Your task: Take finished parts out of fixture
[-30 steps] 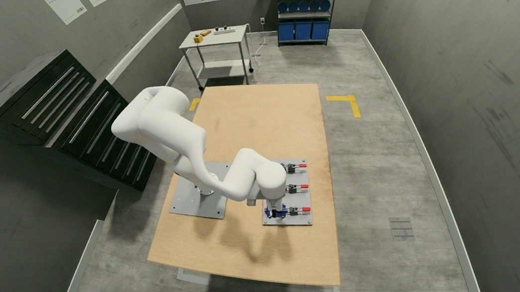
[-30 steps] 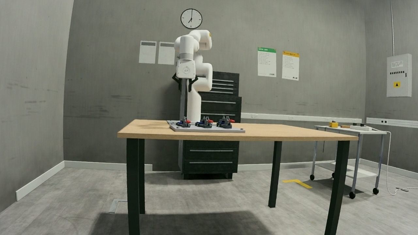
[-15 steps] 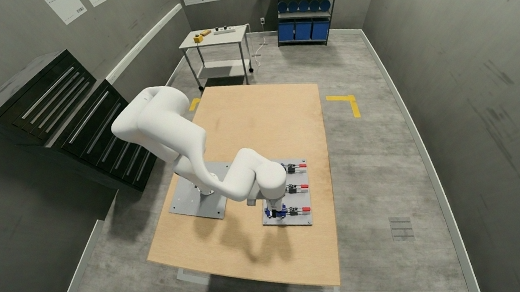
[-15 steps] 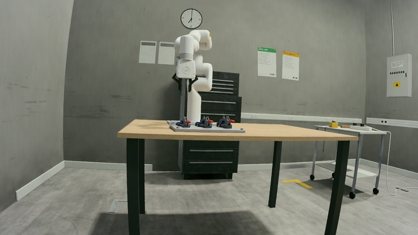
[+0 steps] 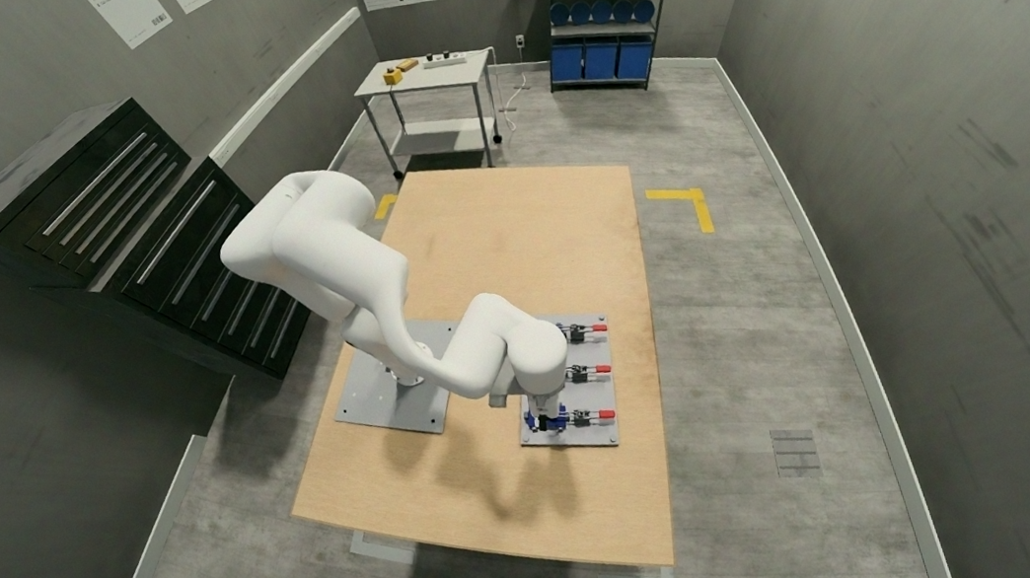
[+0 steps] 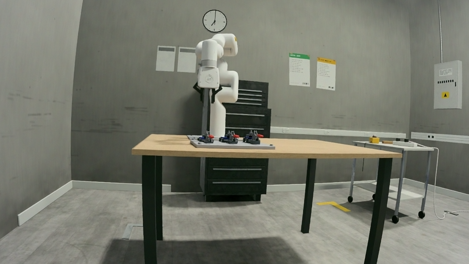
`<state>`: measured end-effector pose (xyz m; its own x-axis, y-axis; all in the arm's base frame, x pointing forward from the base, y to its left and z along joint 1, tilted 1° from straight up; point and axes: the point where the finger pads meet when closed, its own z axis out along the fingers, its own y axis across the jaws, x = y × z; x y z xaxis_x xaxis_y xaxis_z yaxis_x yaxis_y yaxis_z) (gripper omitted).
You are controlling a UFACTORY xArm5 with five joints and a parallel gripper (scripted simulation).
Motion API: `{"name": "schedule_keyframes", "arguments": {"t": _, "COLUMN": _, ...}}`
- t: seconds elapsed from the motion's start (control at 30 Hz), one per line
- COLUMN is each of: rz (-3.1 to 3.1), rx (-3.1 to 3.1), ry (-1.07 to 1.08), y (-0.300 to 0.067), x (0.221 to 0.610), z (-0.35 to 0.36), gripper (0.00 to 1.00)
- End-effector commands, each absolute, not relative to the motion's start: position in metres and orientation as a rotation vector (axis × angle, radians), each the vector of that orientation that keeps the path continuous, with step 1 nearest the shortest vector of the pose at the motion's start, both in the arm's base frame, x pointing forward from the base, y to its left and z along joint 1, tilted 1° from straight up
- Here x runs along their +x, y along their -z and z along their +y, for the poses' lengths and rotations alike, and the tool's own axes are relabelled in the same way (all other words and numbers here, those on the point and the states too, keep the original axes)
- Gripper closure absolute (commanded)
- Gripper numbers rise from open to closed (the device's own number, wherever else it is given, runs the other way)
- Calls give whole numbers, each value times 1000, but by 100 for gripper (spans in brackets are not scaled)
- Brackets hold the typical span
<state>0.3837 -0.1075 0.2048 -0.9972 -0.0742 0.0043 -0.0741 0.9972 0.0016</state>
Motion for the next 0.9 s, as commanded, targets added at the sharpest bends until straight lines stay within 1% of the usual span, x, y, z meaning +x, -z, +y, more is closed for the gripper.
{"name": "schedule_keyframes", "arguments": {"t": 0.0, "rz": -3139, "rx": 117, "ry": 0, "y": -207, "x": 385, "z": -108, "gripper": 52}}
{"name": "schedule_keyframes", "arguments": {"t": 0.23, "rz": -3139, "rx": 117, "ry": 0, "y": -206, "x": 385, "z": -108, "gripper": 52}}
{"name": "schedule_keyframes", "arguments": {"t": 0.43, "rz": -3139, "rx": 117, "ry": 0, "y": -197, "x": 385, "z": -108, "gripper": 52}}
{"name": "schedule_keyframes", "arguments": {"t": 0.73, "rz": -3139, "rx": 117, "ry": 0, "y": -159, "x": 385, "z": -108, "gripper": 52}}
{"name": "schedule_keyframes", "arguments": {"t": 0.87, "rz": -3139, "rx": 117, "ry": 0, "y": -149, "x": 385, "z": -109, "gripper": 52}}
